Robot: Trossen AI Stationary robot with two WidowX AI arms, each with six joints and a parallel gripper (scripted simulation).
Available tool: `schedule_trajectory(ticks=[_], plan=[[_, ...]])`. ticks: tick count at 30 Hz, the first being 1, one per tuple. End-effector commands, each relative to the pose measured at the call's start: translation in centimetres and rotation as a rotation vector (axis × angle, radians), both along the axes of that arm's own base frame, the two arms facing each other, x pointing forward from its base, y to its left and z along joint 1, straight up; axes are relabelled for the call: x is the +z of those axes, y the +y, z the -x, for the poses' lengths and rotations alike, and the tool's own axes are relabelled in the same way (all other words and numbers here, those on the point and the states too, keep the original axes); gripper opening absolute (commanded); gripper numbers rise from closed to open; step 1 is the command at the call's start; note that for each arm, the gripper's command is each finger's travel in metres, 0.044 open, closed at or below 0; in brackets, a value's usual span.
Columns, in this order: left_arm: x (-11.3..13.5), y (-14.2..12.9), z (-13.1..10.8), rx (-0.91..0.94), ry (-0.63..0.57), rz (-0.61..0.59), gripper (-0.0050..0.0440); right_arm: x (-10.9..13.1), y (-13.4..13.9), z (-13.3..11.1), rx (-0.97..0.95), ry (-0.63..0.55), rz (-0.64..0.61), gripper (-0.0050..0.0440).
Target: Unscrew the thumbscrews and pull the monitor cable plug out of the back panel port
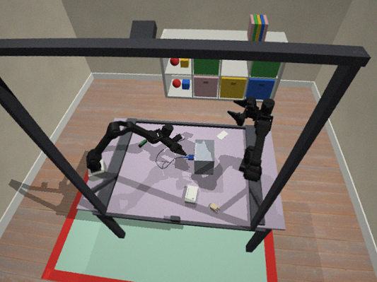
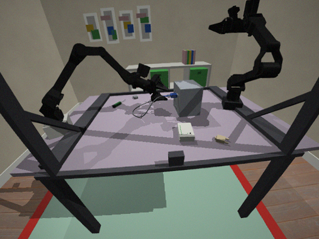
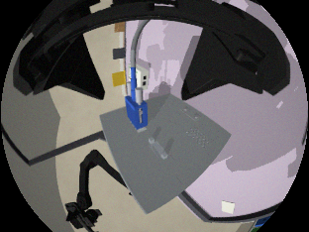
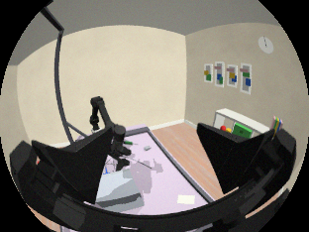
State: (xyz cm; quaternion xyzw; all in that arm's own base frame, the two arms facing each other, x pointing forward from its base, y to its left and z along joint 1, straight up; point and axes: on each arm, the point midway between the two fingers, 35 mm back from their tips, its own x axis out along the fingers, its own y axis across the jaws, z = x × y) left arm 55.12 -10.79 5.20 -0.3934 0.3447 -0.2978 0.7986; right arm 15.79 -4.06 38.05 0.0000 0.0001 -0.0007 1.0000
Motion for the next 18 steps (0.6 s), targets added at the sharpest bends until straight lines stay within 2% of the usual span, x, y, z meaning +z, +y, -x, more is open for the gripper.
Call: schedule_trajectory(ticks=[1, 2, 4, 8, 13, 15, 17, 18], plan=[[1.7, 0.0, -0.1, -0.004, -0.040, -0.024, 0.0392, 0.3, 0.1, 0.0, 0.001, -0.001, 0.006, 0.0440], [1.7, 0.0, -0.1, -0.004, -0.040, -0.024, 0.0392, 0.3, 0.1, 0.0, 0.001, -0.001, 0.006, 0.0440], [1.5, 0.0, -0.3, -0.003, -0.032, -0.010, 0.0440, 0.3, 0.1, 0.0, 0.001, -0.001, 0.006, 0.0440], [3.2, 1.2, -2.4, -0.004, -0.041, -0.025, 0.0440, 0.3, 0.1, 0.0, 0.001, -0.001, 0.006, 0.0440], [3.8, 1.2, -2.5, -0.004, -0.042, -0.026, 0.0440, 0.3, 0.1, 0.0, 0.001, -0.001, 0.006, 0.0440], [6.4, 1.2, -2.9, -0.005, -0.046, -0.027, 0.0440, 0.3, 0.1, 0.0, 0.001, -0.001, 0.006, 0.0440], [11.3, 1.2, -3.2, -0.007, -0.075, -0.030, 0.0440, 0.3, 0.1, 0.0, 0.001, -0.001, 0.006, 0.0440], [11.3, 1.2, -3.2, -0.007, -0.075, -0.030, 0.0440, 0.3, 0.1, 0.0, 0.001, -0.001, 0.006, 0.0440]])
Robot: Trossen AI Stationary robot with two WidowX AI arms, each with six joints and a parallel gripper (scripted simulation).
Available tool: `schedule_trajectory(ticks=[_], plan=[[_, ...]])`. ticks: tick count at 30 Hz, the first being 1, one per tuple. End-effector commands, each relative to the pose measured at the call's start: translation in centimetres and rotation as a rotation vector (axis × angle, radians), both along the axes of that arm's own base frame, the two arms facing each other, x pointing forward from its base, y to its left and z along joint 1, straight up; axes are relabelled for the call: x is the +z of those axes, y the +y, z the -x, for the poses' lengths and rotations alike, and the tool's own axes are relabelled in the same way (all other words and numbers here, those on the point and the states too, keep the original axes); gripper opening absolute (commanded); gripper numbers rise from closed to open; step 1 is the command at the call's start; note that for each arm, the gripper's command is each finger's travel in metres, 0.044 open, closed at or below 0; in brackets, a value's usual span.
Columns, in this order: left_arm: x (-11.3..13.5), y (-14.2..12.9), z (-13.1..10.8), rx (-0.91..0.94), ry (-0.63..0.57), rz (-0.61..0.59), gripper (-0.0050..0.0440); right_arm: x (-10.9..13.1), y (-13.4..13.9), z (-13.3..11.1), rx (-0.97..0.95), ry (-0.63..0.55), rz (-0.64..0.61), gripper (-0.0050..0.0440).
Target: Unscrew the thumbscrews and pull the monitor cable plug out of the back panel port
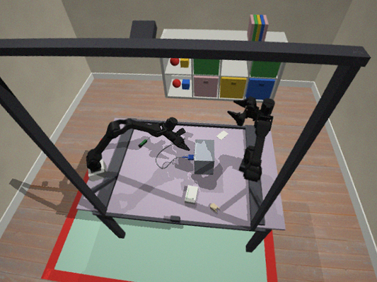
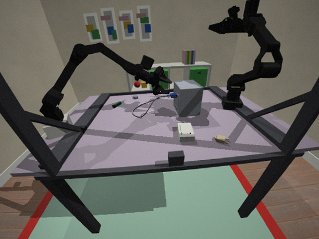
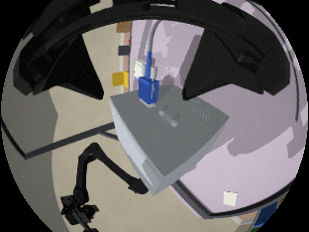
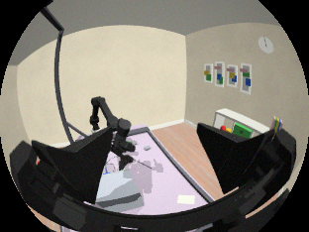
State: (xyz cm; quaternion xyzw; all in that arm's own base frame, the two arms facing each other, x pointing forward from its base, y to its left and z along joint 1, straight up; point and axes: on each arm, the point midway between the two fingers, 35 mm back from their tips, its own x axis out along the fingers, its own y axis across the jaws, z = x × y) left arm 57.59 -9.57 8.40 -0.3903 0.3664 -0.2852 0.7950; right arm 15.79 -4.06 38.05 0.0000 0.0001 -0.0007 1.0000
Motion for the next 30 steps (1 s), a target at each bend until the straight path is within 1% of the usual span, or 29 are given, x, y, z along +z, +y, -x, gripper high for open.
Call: schedule_trajectory(ticks=[1, 2, 3, 5, 6, 7, 18, 20, 22, 24, 25, 26, 30], plan=[[8.1, 0.0, -0.7, -0.007, -0.120, -0.006, 0.0440, 0.3, 0.1, 0.0, 0.001, -0.001, 0.006, 0.0440], [9.4, 0.0, -0.4, -0.008, -0.100, -0.006, 0.0440, 0.3, 0.1, 0.0, 0.001, -0.001, 0.006, 0.0440], [11.0, 0.0, -0.3, -0.009, -0.102, -0.007, 0.0440, 0.3, 0.1, 0.0, 0.001, -0.001, 0.006, 0.0440], [13.6, 0.0, 0.1, -0.008, -0.100, -0.006, 0.0440, 0.3, 0.1, 0.0, 0.001, -0.001, 0.006, 0.0440], [14.6, 0.0, 0.3, -0.005, -0.093, -0.003, 0.0440, 0.3, 0.1, 0.0, 0.001, -0.001, 0.006, 0.0440], [15.0, 0.0, 0.4, -0.004, -0.088, -0.002, 0.0440, 0.3, 0.1, 0.0, 0.001, -0.001, 0.006, 0.0440], [15.1, 0.0, 0.5, -0.004, -0.088, -0.002, 0.0440, 0.3, 0.1, 0.0, 0.001, -0.001, 0.006, 0.0440], [14.7, 0.0, 0.4, -0.017, -0.111, -0.013, 0.0440, 0.3, 0.1, 0.0, 0.001, -0.001, 0.006, 0.0440], [13.4, 0.3, 0.3, -0.056, -0.179, -0.046, 0.0440, 0.3, 0.1, 0.0, 0.001, -0.001, 0.006, 0.0440], [11.1, 0.6, 0.3, -0.119, -0.298, -0.102, 0.0440, 0.3, 0.1, 0.0, 0.001, -0.001, 0.006, 0.0440], [9.6, 0.8, 0.5, -0.158, -0.365, -0.135, 0.0440, 0.3, 0.1, 0.0, 0.001, -0.001, 0.006, 0.0440], [8.0, 1.0, 0.8, -0.191, -0.405, -0.157, 0.0440, 0.3, 0.1, 0.0, 0.001, -0.001, 0.006, 0.0440], [4.6, 1.6, 1.7, -0.283, -0.605, -0.247, 0.0440, 0.3, 0.1, 0.0, 0.001, -0.001, 0.006, 0.0440]])
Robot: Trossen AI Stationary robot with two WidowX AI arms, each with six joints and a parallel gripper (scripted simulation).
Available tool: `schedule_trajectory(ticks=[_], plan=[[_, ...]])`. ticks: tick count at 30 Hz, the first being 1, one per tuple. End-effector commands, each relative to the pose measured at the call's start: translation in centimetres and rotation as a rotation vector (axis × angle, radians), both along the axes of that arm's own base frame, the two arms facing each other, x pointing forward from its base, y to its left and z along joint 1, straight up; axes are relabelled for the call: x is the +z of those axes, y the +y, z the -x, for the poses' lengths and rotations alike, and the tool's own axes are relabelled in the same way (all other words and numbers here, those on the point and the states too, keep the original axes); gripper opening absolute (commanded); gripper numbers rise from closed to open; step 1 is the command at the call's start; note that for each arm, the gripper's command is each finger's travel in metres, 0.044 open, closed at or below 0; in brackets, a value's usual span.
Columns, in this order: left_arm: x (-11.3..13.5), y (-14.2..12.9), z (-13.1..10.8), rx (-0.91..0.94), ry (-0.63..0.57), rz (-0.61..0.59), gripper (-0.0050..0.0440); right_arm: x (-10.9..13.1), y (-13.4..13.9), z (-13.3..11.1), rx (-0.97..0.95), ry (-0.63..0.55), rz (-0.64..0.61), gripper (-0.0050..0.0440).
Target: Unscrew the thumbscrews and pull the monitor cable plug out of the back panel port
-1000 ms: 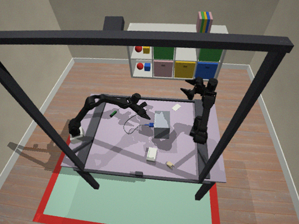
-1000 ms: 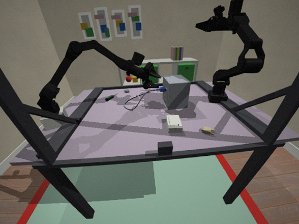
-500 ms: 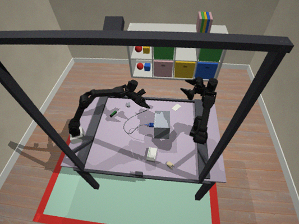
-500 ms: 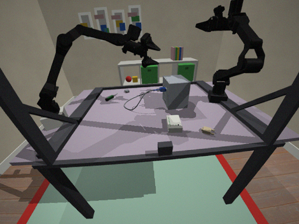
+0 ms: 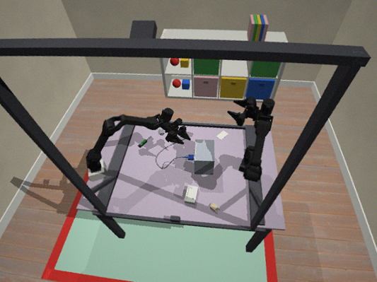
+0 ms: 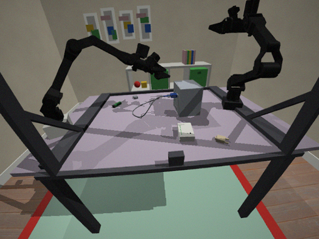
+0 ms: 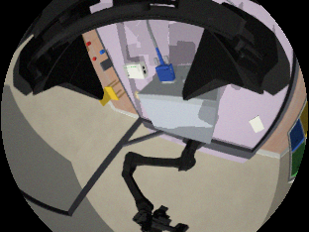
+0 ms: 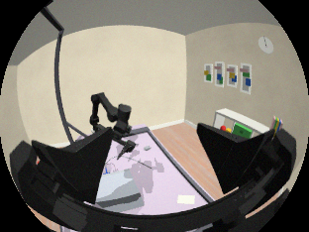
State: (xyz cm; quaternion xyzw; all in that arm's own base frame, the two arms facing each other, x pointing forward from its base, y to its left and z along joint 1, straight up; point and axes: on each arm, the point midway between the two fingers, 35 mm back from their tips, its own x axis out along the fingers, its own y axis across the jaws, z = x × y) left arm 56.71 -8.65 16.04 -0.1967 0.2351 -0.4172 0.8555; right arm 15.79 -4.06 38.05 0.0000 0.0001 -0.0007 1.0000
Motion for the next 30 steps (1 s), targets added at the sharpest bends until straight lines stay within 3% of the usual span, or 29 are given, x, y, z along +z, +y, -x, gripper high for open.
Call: schedule_trajectory(ticks=[1, 3, 5, 8, 11, 30], plan=[[-3.8, 0.8, 1.2, -0.082, -0.180, -0.080, 0.0440, 0.3, 0.1, 0.0, 0.001, -0.001, 0.006, 0.0440], [-5.2, 1.0, 1.8, -0.117, -0.272, -0.116, 0.0440, 0.3, 0.1, 0.0, 0.001, -0.001, 0.006, 0.0440], [-5.2, 1.0, 1.8, -0.117, -0.272, -0.116, 0.0440, 0.3, 0.1, 0.0, 0.001, -0.001, 0.006, 0.0440], [-7.4, 1.4, 3.1, -0.176, -0.463, -0.186, 0.0440, 0.3, 0.1, 0.0, 0.001, -0.001, 0.006, 0.0440], [-8.5, 1.6, 4.0, -0.205, -0.556, -0.221, 0.0440, 0.3, 0.1, 0.0, 0.001, -0.001, 0.006, 0.0440], [-8.7, 1.6, 4.1, -0.208, -0.564, -0.224, 0.0440, 0.3, 0.1, 0.0, 0.001, -0.001, 0.006, 0.0440]])
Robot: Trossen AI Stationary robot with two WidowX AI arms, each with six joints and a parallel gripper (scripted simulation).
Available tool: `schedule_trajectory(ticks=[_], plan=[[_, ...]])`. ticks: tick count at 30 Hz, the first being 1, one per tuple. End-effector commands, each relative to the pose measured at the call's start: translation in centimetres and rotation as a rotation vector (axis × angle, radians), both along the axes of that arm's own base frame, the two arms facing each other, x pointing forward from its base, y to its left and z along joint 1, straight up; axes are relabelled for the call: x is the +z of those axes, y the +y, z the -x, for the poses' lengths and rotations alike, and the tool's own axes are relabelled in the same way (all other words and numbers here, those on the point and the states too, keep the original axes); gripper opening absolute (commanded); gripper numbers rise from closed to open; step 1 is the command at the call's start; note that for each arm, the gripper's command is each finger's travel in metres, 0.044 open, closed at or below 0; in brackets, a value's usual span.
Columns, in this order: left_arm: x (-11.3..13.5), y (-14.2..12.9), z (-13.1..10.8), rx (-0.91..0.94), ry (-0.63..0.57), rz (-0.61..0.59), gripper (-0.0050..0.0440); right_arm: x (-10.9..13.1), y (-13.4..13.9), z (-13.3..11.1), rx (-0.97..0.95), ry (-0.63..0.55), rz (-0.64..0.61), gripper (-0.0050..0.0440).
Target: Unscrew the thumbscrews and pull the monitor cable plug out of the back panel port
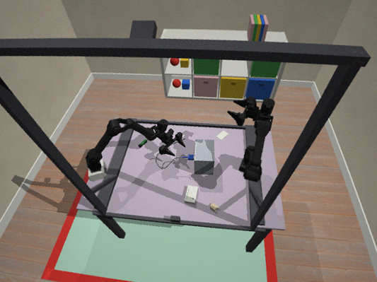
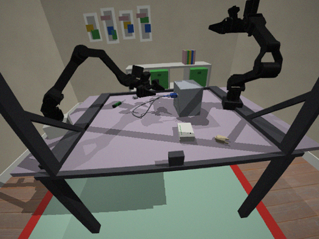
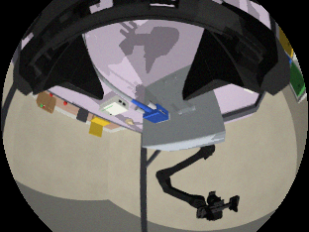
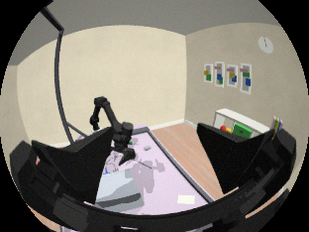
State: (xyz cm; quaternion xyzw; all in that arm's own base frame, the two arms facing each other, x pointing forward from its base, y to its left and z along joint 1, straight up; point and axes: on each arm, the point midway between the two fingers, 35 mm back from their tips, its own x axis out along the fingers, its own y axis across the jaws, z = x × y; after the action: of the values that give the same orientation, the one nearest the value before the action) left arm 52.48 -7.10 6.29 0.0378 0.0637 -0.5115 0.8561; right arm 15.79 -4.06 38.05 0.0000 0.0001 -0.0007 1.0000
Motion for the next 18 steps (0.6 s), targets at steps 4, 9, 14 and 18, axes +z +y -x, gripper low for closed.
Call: schedule_trajectory(ticks=[4, 9, 14, 18], plan=[[1.1, 0.0, -0.2, -0.003, -0.030, -0.004, 0.0440, 0.3, 0.1, 0.0, 0.001, -0.001, 0.006, 0.0440], [1.1, 0.0, -0.2, -0.002, -0.028, -0.005, 0.0440, 0.3, 0.1, 0.0, 0.001, -0.001, 0.006, 0.0440], [1.4, -0.7, -1.7, 0.047, 0.030, -0.021, 0.0440, 0.3, 0.1, 0.0, 0.001, -0.001, 0.006, 0.0440], [2.2, -2.2, -4.5, 0.151, 0.134, -0.068, 0.0440, 0.3, 0.1, 0.0, 0.001, -0.001, 0.006, 0.0440]])
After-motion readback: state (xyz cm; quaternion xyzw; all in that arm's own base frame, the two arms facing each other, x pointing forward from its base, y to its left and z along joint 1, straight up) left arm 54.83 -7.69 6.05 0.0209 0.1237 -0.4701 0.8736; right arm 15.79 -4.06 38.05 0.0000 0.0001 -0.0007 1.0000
